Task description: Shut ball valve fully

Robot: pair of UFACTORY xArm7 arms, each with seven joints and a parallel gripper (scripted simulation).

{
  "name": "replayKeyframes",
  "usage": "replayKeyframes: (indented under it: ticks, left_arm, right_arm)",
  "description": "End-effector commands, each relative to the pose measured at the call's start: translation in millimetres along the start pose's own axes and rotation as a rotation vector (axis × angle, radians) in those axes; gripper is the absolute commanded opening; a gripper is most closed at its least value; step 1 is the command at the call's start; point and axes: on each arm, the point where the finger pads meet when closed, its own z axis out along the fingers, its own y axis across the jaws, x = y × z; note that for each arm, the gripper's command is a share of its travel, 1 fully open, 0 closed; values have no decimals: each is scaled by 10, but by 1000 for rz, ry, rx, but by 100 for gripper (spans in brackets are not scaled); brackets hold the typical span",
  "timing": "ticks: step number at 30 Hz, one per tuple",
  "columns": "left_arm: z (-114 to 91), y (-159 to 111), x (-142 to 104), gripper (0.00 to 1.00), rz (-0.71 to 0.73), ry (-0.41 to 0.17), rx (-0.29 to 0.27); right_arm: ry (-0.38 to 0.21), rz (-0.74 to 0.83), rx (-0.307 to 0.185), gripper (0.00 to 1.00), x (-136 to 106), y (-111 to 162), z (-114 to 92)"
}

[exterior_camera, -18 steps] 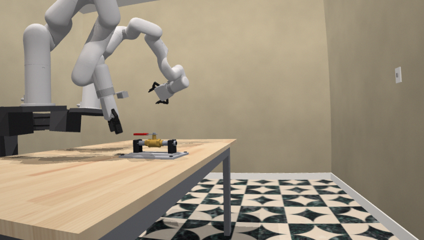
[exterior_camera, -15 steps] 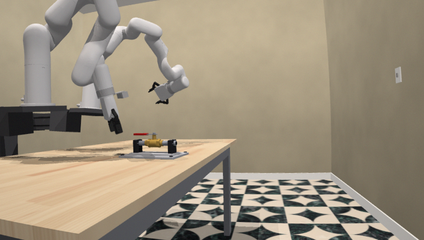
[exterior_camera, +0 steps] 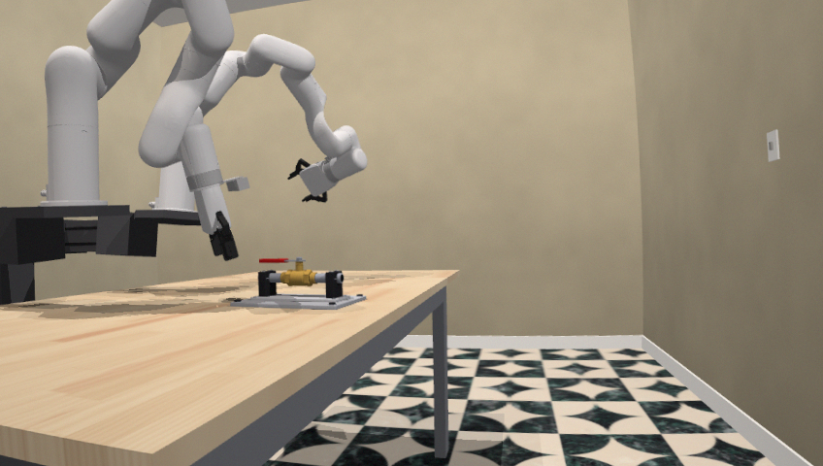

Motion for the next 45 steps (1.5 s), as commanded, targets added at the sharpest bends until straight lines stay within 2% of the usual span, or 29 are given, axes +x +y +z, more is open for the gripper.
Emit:
replayKeyframes:
  ticks: [1, 16, 23, 31, 33, 39, 45]
  left_arm:
    - [-8, -8, 15, 100, -4, 0, -1]
    - [-8, -8, 15, 100, -4, 0, -1]
    - [-8, -8, 15, 100, -4, 0, -1]
    - [-8, -8, 15, 100, -4, 0, -1]
    - [-8, -8, 15, 100, -4, 0, -1]
    - [-8, -8, 15, 100, -4, 0, -1]
    - [-8, -8, 15, 100, -4, 0, -1]
  right_arm:
    - [3, 0, 0, 100, 11, 0, -4]
    - [1, 29, -7, 100, 50, 96, -10]
    - [-2, 83, -21, 100, 116, 285, -26]
    - [-9, 191, -47, 100, 213, 673, -80]
    - [-9, 191, -47, 100, 213, 673, -80]
    - [-16, 304, -73, 100, 265, 1100, -169]
    - [-24, 443, -105, 100, 252, 1641, -323]
